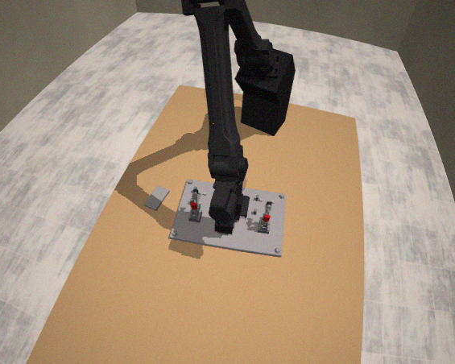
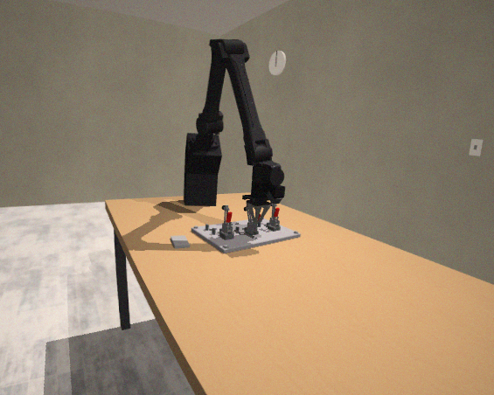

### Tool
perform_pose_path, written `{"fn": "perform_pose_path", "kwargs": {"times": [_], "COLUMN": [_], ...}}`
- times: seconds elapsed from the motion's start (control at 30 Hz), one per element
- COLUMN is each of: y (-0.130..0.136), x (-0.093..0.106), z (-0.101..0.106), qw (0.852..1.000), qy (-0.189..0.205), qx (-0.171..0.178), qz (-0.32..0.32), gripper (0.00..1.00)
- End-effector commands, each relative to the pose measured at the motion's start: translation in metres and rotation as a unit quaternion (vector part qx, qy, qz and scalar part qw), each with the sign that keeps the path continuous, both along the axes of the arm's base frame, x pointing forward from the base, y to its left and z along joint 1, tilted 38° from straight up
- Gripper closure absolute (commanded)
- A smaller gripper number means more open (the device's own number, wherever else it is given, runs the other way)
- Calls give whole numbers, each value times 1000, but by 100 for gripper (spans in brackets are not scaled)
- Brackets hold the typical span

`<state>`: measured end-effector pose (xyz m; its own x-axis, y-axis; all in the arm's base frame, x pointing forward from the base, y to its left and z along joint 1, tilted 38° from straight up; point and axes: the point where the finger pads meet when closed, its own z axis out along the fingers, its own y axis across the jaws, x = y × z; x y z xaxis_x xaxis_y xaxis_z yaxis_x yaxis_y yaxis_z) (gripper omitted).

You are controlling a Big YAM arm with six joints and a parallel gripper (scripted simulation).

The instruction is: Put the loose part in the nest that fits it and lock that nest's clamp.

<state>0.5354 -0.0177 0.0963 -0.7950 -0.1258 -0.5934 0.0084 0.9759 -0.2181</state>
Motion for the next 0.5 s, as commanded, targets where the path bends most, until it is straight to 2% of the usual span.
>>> {"fn": "perform_pose_path", "kwargs": {"times": [0.0, 0.47], "y": [-8, -8], "x": [-13, -14], "z": [3, 2], "qw": [1000, 1000], "qy": [0, 1], "qx": [-1, -1], "qz": [-8, -8], "gripper": [100, 100]}}
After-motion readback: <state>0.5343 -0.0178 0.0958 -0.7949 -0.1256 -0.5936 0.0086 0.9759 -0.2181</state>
